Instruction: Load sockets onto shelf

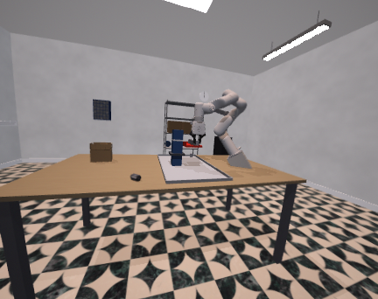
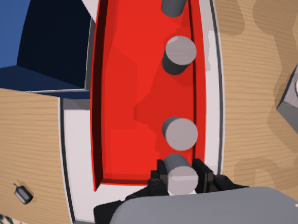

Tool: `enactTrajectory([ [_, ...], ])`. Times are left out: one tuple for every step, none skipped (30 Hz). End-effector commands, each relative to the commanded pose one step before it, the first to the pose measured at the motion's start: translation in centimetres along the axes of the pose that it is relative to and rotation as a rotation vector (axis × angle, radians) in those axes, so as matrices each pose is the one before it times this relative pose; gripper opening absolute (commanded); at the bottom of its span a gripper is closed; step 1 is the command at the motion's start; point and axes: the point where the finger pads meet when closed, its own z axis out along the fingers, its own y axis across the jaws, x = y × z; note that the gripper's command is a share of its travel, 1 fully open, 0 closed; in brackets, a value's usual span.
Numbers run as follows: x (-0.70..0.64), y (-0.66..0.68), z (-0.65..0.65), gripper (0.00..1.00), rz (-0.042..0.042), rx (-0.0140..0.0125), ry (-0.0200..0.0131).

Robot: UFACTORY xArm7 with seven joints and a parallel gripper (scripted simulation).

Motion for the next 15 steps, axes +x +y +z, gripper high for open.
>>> enactTrajectory([
  [-0.068, -0.092, -0.044, 0.0, -0.0005, 0.00328, -0.00209],
  [0.001, 0.001, 0.045, 0.0, 0.0, 0.0, 0.0],
  [0.0, 0.001, 0.04, 0.0, 0.0, 0.0, 0.0],
  [0.0, 0.001, 0.033, 0.0, 0.0, 0.0, 0.0],
  [0.0, 0.0, 0.026, 0.0, 0.0, 0.0, 0.0],
  [0.0, 0.0, 0.018, 0.0, 0.0, 0.0, 0.0],
  [0.0, 0.0, 0.01, 0.0, 0.0, 0.0, 0.0],
  [0.0, 0.0, 0.004, 0.0, 0.0, 0.0, 0.0],
  [0.0, 0.0, 0.001, 0.0, 0.0, 0.0, 0.0],
  [0.0, 0.0, 0.0, 0.0, 0.0, 0.0, 0.0],
  [0.0, 0.0, 0.0, 0.0, 0.0, 0.0, 0.0],
  [0.0, 0.0, 0.0, 0.0, 0.0, 0.0, 0.0],
  [0.0, 0.0, 0.002, 0.0, 0.0, 0.0, 0.0],
  [0.0, 0.0, 0.011, 0.0, 0.0, 0.0, 0.0],
  [0.0, 0.0, 0.024, 0.0, 0.0, 0.0, 0.0],
])
